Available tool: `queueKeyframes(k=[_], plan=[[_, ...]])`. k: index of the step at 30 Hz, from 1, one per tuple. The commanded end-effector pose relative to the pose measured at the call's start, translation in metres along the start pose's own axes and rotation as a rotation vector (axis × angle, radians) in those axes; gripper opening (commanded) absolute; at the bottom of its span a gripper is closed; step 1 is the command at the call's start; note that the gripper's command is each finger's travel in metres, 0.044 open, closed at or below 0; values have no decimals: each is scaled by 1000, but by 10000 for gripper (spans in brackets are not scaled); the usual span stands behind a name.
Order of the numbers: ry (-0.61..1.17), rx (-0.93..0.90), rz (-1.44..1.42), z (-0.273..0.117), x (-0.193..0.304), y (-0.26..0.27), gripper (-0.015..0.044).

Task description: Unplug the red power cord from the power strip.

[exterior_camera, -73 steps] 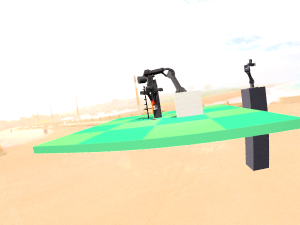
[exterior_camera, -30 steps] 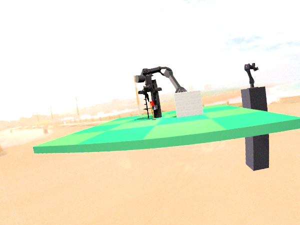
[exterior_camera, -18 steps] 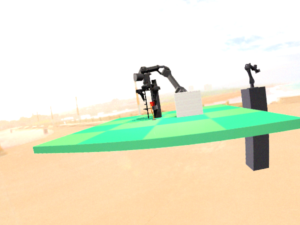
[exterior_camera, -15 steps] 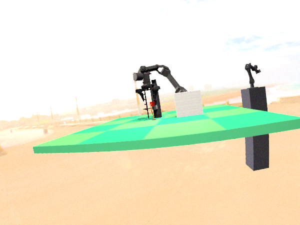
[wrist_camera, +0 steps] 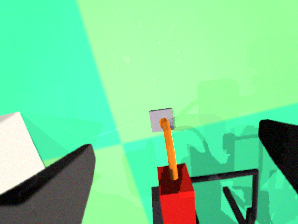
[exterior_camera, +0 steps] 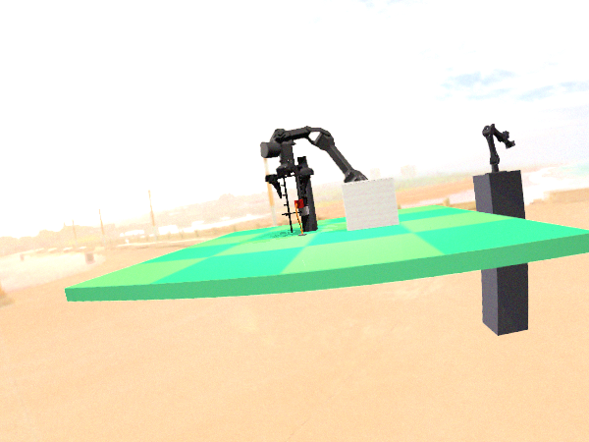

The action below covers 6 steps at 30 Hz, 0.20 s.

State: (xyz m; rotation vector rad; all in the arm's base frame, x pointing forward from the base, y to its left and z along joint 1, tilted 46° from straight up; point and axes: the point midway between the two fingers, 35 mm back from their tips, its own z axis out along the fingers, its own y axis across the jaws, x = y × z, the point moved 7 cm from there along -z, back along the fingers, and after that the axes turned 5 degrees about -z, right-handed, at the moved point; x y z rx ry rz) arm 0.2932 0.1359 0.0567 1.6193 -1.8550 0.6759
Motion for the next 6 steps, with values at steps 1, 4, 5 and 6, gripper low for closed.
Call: queueKeyframes(k=[1,4,5,6], plan=[[-2,-5,5,0,0,0,440],[-2,-5,5,0,0,0,440],[-2,-5,5,0,0,0,440],[-2,-5,5,0,0,0,440]])
